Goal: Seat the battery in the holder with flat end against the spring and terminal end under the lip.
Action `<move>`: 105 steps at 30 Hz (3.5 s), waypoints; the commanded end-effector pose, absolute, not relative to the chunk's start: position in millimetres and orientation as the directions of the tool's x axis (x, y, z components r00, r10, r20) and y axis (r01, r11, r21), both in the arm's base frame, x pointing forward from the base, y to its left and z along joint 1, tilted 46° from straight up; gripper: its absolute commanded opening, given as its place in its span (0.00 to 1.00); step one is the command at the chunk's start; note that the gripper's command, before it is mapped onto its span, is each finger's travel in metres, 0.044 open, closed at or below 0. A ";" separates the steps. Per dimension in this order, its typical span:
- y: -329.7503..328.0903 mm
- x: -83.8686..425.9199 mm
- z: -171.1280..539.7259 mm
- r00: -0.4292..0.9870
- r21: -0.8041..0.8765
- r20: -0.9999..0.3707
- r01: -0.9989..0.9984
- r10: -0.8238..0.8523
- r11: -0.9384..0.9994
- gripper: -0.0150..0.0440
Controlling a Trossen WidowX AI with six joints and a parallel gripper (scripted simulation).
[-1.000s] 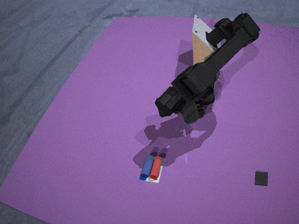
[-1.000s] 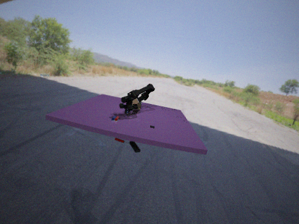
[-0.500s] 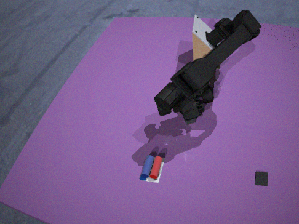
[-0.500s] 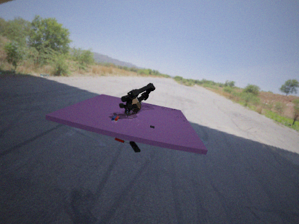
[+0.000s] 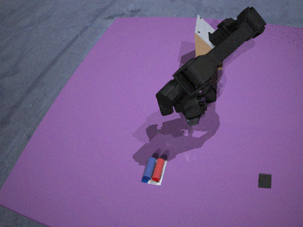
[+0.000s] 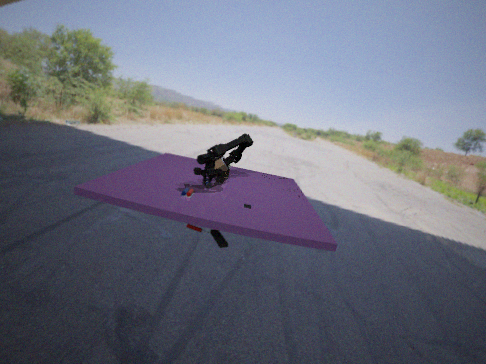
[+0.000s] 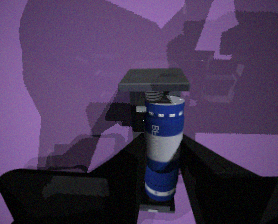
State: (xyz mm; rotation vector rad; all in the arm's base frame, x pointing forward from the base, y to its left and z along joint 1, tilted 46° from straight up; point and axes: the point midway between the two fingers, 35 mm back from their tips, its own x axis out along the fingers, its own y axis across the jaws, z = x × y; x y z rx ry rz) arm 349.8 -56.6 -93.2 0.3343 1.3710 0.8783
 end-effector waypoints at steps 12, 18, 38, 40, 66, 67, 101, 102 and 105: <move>-51.7 350.2 -93.6 0.035 0.674 -0.683 -0.356 0.730 0.648 0.39; -51.4 349.4 -93.8 0.066 0.672 -0.675 -0.357 0.735 0.649 0.39; -51.0 345.1 -95.4 0.166 0.666 -0.644 -0.359 0.746 0.654 0.39; -50.9 344.7 -95.5 0.176 0.665 -0.641 -0.359 0.747 0.655 0.39; -52.1 334.6 -98.2 0.263 0.658 -0.608 -0.361 0.749 0.661 0.39; -52.3 333.7 -98.4 0.265 0.658 -0.607 -0.361 0.749 0.661 0.39; -64.2 327.4 -89.6 0.271 0.660 -0.606 -0.355 0.748 0.663 0.56; -64.5 327.3 -89.3 0.271 0.660 -0.606 -0.355 0.748 0.663 0.56; -64.5 327.3 -89.3 0.271 0.660 -0.606 -0.355 0.748 0.663 0.56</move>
